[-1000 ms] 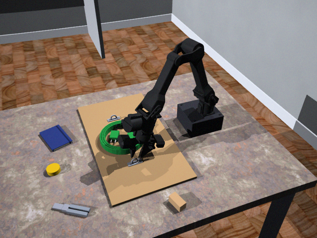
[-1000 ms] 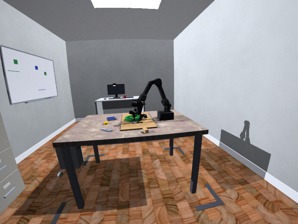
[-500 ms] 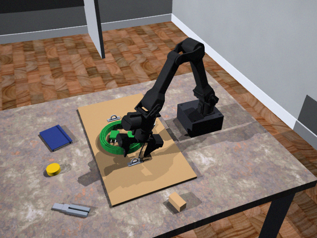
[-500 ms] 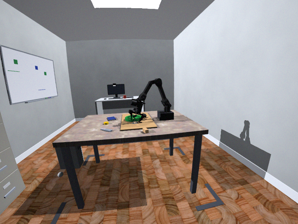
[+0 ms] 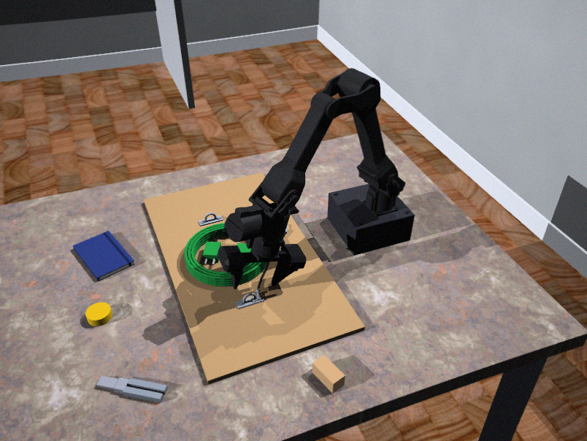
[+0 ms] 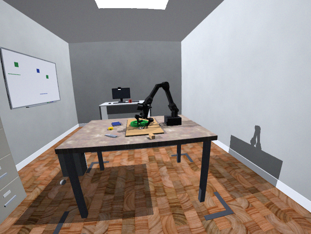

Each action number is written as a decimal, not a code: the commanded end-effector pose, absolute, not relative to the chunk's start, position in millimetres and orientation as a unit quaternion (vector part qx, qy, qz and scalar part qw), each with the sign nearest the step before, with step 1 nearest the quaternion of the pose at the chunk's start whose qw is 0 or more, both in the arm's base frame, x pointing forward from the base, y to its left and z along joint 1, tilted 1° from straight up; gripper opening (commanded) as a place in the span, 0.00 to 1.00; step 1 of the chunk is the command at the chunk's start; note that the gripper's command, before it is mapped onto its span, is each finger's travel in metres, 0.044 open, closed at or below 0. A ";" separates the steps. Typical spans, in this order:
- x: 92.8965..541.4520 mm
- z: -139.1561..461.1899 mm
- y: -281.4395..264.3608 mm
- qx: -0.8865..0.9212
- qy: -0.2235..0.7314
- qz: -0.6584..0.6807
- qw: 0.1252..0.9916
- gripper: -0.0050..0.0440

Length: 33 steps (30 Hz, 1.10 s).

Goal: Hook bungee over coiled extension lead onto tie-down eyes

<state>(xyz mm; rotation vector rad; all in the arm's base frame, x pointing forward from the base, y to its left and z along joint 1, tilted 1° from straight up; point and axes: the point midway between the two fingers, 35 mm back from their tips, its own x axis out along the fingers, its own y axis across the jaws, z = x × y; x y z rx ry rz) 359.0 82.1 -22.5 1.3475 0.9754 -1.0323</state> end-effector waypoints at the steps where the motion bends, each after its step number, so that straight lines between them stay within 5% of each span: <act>1: 372.7 11.9 87.3 0.586 0.404 -0.414 0.568 1.00; 19: 369.0 52.4 86.5 0.579 0.409 -0.418 0.568 1.00; 27: 359.2 44.6 73.6 0.539 0.437 -0.411 0.591 0.61; 29: 359.2 44.6 73.6 0.539 0.437 -0.411 0.591 0.61; 33: 356.3 44.5 66.4 0.512 0.456 -0.396 0.611 0.41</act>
